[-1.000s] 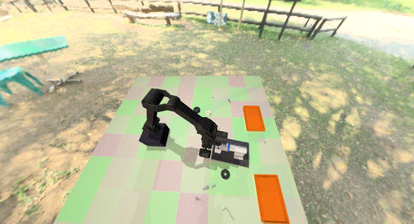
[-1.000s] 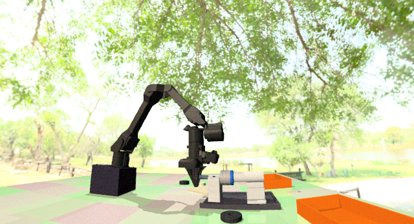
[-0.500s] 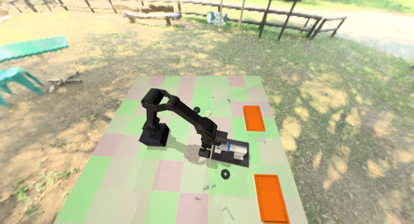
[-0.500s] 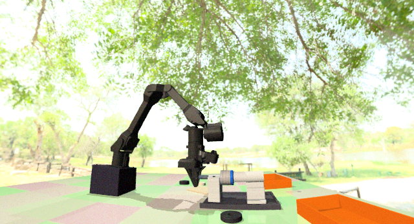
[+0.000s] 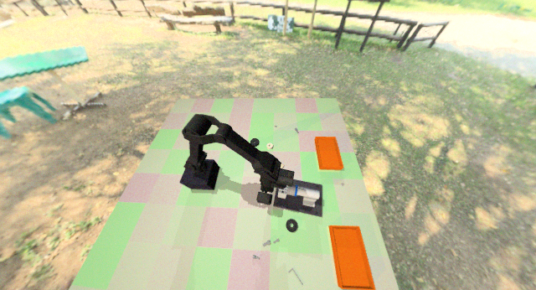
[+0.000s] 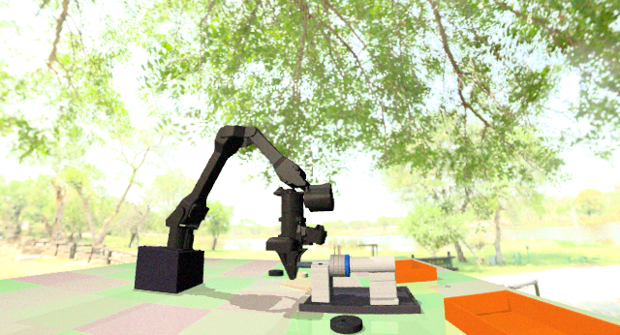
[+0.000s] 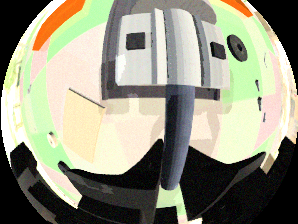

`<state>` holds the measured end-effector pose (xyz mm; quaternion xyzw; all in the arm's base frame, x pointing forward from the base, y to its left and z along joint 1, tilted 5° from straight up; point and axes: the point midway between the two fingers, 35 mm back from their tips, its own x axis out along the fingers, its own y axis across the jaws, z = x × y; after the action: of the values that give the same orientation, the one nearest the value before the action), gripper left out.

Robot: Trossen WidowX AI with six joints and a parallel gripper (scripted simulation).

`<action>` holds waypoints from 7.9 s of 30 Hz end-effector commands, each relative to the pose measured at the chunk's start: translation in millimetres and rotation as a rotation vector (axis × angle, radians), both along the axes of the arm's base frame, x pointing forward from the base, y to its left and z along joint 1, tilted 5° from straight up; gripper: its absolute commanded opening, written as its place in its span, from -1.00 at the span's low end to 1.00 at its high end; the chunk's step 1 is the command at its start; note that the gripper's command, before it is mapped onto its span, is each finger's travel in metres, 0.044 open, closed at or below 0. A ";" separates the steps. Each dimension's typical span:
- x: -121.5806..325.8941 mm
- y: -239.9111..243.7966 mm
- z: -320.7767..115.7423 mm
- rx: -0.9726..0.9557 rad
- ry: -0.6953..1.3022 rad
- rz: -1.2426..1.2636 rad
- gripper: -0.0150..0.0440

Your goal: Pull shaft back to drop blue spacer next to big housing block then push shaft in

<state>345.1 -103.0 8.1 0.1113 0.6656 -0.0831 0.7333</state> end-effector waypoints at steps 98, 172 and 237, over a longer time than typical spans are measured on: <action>-11.6 3.4 -1.6 0.002 0.003 0.002 -0.49; -19.3 5.5 -2.4 0.002 0.004 0.002 -0.49; -26.0 7.4 -3.1 0.003 0.004 0.002 -0.49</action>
<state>321.5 -96.4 6.2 0.1116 0.6651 -0.0836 0.7336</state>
